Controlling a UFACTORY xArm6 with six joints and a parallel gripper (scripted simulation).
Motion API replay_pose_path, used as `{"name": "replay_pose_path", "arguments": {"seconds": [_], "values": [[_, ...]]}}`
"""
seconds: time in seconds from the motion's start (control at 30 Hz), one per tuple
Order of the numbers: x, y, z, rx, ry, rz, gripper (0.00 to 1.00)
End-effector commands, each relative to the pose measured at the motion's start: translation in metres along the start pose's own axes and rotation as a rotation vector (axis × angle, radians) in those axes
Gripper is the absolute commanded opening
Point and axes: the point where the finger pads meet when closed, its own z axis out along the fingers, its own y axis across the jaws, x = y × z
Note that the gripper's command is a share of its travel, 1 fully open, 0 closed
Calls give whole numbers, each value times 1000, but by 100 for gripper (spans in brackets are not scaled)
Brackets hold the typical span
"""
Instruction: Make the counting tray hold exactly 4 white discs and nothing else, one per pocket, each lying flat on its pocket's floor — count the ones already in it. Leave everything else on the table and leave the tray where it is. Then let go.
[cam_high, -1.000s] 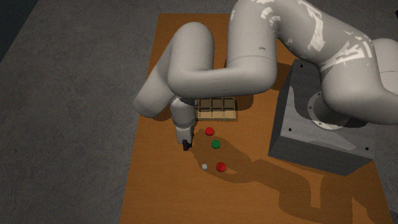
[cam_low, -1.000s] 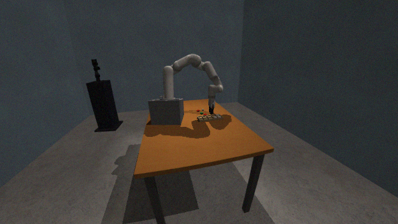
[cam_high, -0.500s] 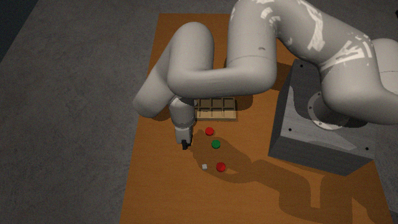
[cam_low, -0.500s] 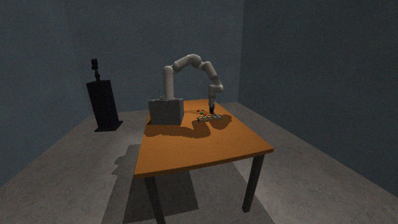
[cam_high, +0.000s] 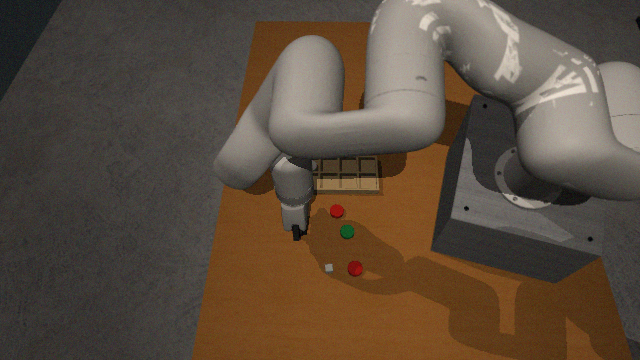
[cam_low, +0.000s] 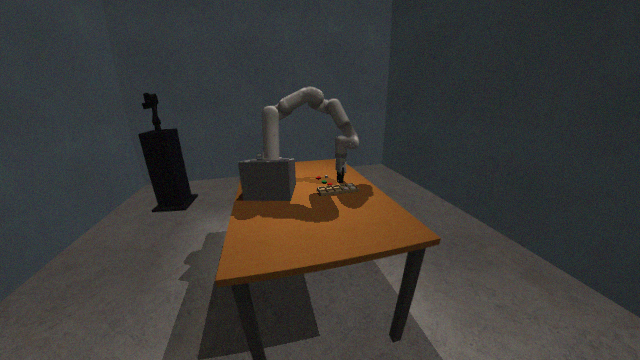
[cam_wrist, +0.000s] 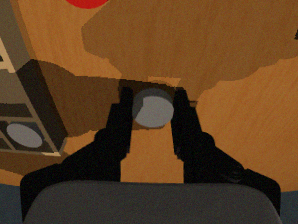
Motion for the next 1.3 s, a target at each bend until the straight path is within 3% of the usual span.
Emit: {"name": "replay_pose_path", "arguments": {"seconds": [0.0, 0.5, 0.57, 0.73, 0.93, 1.0, 1.13, 1.27], "values": [[-2, 0, -1, 0, -3, 1, 0], [-2, 0, -5, 0, -3, 1, 0], [-2, -1, -21, 0, -3, 1, 0], [0, -1, -89, 1, -3, 1, 0], [0, -3, -99, 2, -2, 1, 0], [2, -25, -103, 3, -2, 1, 0], [15, -104, -117, 1, -3, 1, 0], [18, -112, -116, 0, -3, 1, 0]]}}
